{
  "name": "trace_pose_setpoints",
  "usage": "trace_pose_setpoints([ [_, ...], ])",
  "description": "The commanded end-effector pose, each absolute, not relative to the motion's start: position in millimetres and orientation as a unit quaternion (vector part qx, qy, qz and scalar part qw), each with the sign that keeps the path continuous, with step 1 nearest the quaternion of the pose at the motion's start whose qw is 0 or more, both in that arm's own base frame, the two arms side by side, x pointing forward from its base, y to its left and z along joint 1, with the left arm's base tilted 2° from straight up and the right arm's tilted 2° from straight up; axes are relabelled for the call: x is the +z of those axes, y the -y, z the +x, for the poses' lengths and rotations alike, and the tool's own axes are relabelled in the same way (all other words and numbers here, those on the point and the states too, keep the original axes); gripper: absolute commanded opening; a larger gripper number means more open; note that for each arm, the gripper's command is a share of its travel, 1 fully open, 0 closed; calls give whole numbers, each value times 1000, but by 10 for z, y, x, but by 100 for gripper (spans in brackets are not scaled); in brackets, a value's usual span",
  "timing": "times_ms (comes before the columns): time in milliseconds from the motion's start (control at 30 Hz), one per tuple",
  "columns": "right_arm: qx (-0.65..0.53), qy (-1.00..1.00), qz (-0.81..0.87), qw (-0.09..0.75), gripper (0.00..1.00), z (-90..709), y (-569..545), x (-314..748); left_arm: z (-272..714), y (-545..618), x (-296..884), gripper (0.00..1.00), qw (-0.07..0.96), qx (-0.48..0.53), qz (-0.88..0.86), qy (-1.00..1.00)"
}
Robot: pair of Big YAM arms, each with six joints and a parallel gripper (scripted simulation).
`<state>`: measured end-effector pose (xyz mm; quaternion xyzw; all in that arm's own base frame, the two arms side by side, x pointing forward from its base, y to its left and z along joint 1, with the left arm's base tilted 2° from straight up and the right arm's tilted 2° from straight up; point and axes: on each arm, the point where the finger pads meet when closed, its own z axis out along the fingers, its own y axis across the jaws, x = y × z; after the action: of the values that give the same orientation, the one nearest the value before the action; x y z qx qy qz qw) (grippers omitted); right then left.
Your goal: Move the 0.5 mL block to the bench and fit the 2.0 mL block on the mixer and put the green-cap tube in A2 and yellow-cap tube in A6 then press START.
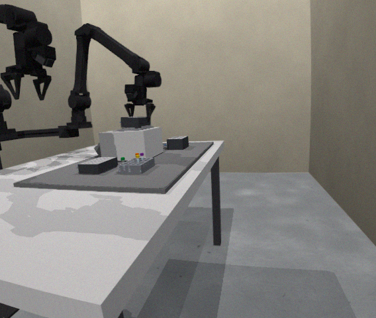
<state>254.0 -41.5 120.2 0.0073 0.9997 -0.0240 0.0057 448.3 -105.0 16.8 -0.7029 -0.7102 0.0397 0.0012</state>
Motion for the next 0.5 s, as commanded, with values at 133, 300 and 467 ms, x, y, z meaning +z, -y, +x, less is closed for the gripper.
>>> trace_pose_setpoints([
  [133, -25, -1000, 5, 6, 100, 2516, 424, 1243, 4551, 863, 58, 0, 2, 22, -687, 726],
  [300, -25, -1000, 5, 4, 100, 2500, 422, 1228, 4553, 862, 54, 0, 2, 21, -687, 726],
  [467, -25, -1000, 5, 2, 100, 2489, 421, 1219, 4558, 861, 52, 0, 1, 21, -687, 726],
])
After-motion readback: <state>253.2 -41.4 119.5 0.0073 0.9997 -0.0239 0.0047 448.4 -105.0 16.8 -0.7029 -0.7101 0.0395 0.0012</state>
